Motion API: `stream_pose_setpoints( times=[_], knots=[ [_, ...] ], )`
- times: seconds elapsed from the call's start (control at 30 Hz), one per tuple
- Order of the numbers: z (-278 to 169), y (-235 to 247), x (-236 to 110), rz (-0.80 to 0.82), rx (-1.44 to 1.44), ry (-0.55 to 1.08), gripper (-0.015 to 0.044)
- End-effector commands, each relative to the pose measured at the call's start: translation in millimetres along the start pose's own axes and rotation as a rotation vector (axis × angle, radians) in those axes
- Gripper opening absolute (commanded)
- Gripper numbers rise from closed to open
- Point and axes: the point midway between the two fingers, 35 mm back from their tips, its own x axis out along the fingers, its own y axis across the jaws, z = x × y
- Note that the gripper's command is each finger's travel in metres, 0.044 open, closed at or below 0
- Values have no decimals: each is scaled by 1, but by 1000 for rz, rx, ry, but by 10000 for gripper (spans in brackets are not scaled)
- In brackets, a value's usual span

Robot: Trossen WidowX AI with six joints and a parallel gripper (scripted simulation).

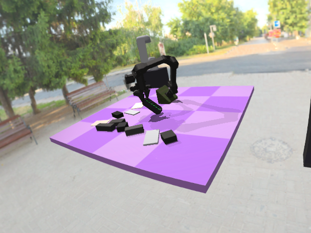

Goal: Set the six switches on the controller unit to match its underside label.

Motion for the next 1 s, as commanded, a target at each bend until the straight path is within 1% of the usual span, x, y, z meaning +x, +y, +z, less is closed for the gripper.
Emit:
stream_pose_setpoints(
  times=[0.0,0.97],
  knots=[
    [4,0,1,-1,-4,-6,335],
    [21,0,14,-1,-5,-7,335]
  ],
)
